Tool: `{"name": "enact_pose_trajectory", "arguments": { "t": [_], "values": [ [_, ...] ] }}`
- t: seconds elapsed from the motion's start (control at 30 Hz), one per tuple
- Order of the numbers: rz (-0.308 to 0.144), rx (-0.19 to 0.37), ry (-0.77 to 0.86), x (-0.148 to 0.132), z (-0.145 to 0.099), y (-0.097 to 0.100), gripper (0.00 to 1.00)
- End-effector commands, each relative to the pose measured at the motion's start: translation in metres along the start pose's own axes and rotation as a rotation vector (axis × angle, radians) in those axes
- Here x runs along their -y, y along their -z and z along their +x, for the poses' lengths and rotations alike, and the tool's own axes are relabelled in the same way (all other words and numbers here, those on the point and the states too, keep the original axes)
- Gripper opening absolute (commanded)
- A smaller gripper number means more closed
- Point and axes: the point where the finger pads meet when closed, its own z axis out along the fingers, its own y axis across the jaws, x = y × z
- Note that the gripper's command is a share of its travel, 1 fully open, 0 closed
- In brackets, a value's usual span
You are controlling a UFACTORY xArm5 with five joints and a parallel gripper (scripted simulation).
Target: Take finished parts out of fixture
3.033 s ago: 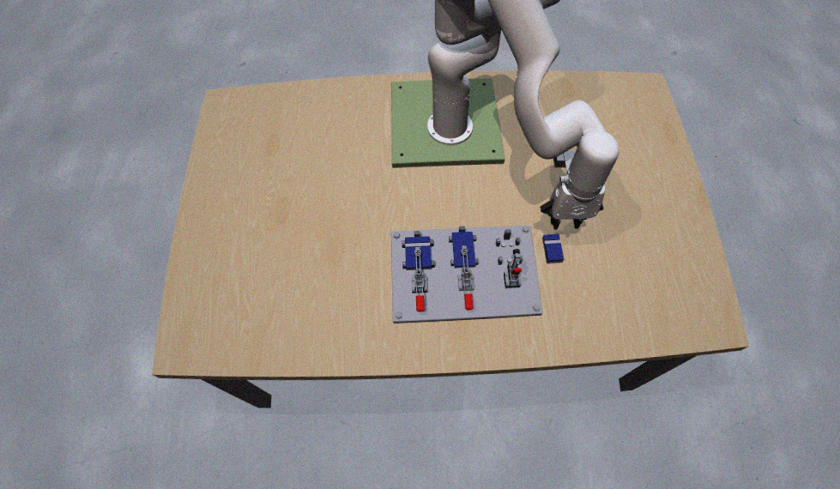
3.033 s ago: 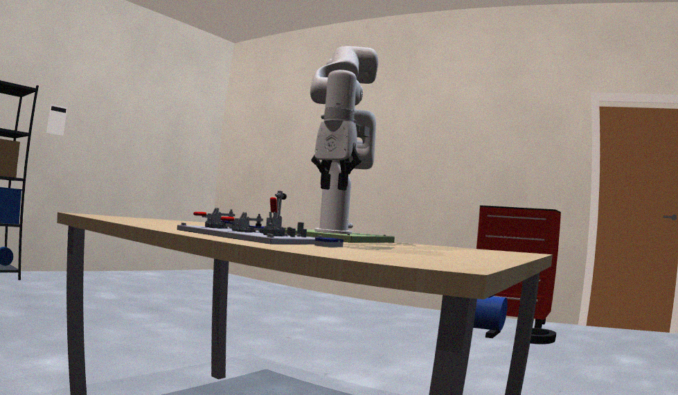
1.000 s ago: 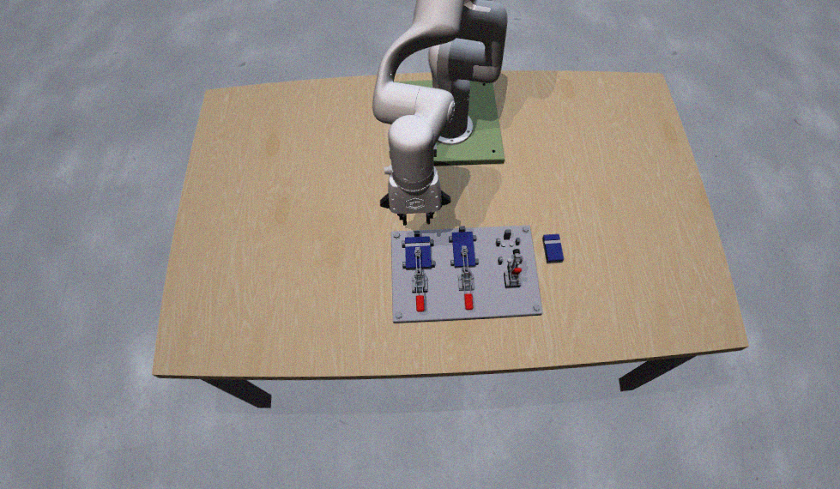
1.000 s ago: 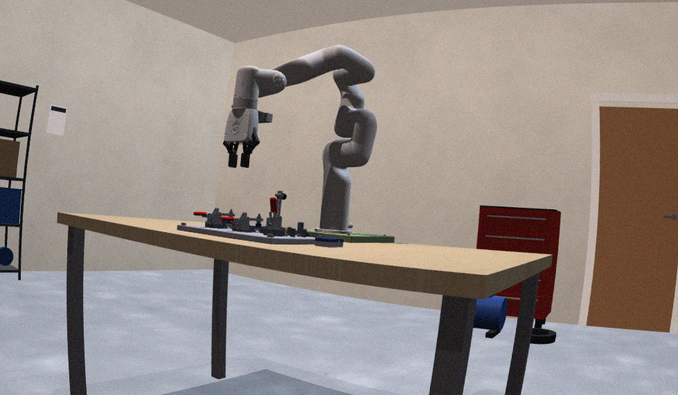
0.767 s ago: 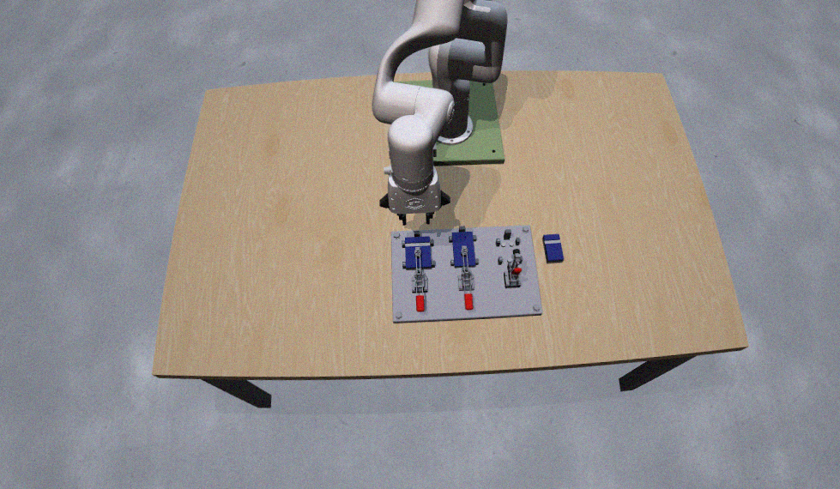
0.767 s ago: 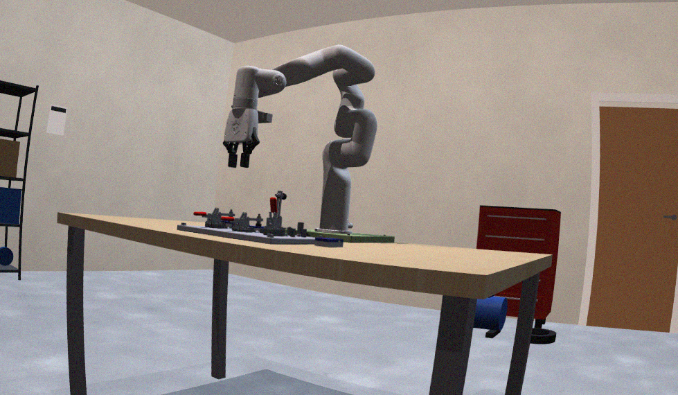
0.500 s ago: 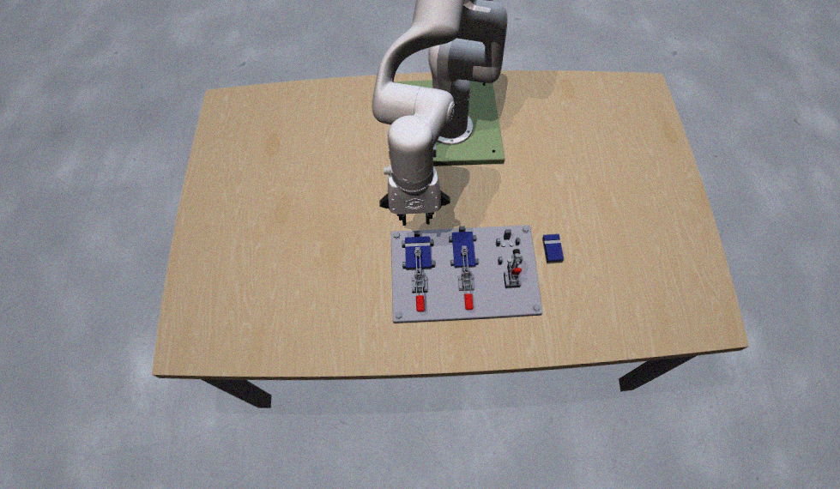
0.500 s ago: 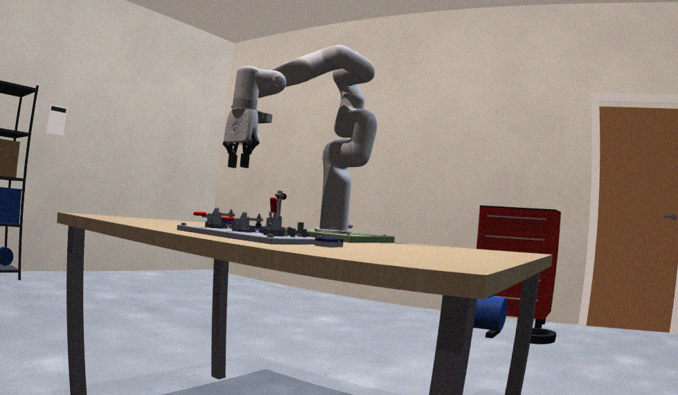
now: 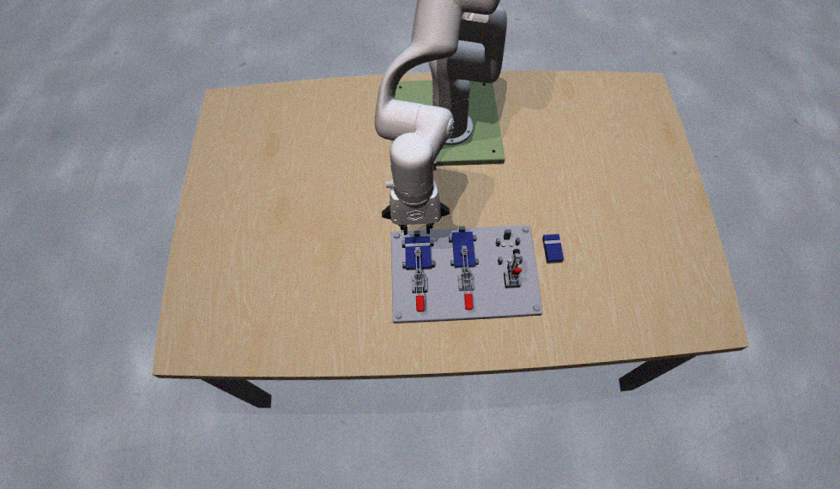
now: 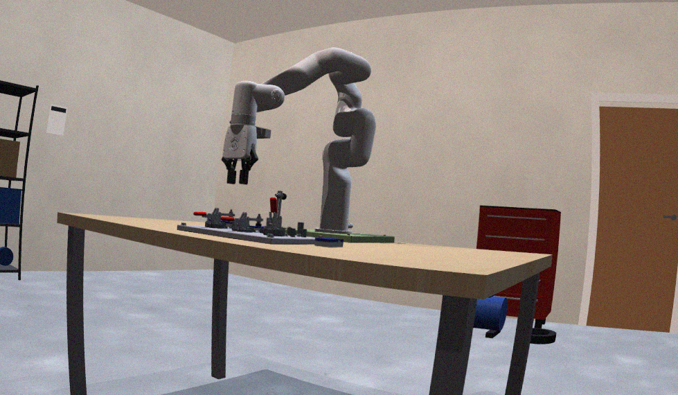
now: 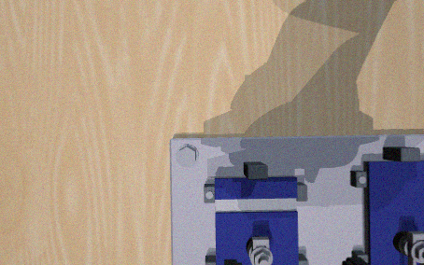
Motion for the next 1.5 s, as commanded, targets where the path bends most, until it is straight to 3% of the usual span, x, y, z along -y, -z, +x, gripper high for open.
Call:
{"name": "enact_pose_trajectory", "arguments": {
  "t": [0.0, 0.5, 1.0, 1.47],
  "values": [
    [0.002, 0.008, 0.000, 0.001, -0.003, -0.006, 0.48],
    [0.002, 0.008, 0.000, 0.001, -0.015, -0.010, 0.48],
    [0.002, 0.008, 0.000, 0.001, -0.108, -0.009, 0.48],
    [0.002, 0.008, 0.000, 0.001, -0.139, -0.009, 0.48]
  ]
}}
